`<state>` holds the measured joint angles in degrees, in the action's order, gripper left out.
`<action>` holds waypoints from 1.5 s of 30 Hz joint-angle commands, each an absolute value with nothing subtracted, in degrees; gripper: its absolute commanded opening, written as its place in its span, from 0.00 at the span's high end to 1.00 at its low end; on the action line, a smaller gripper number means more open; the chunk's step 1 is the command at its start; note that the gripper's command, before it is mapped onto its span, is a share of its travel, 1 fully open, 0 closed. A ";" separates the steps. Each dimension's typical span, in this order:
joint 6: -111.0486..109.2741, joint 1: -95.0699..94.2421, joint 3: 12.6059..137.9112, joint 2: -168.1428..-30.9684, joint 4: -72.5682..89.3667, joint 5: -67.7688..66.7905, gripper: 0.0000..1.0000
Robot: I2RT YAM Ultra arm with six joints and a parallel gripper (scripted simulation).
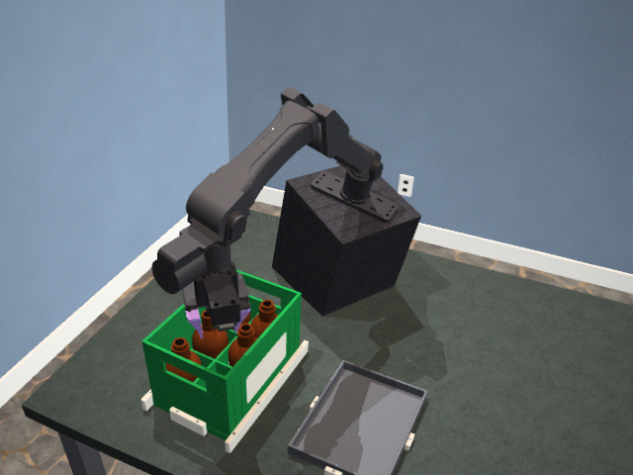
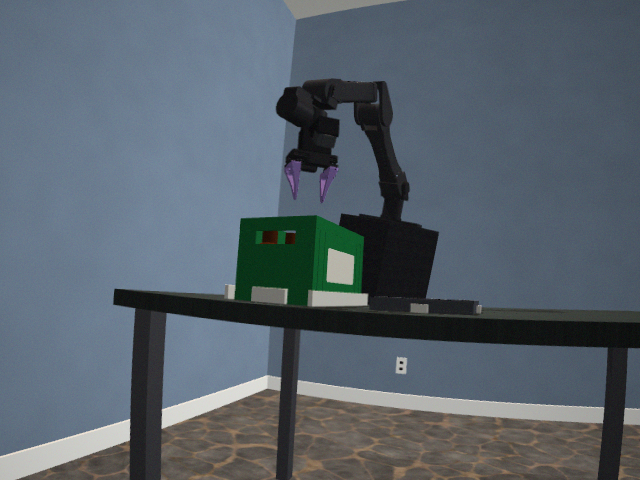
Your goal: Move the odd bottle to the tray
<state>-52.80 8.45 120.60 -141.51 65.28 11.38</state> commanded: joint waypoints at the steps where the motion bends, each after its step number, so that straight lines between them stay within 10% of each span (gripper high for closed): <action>1: -53.20 9.30 122.94 -139.90 66.59 11.98 0.39; 9: -53.20 9.30 122.94 -139.89 66.60 11.98 0.39; 10: -53.18 9.30 122.94 -139.89 66.60 11.98 1.00; 45: -53.16 9.30 122.94 -139.89 66.61 11.98 1.00</action>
<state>-52.80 8.45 120.60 -141.51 65.54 11.38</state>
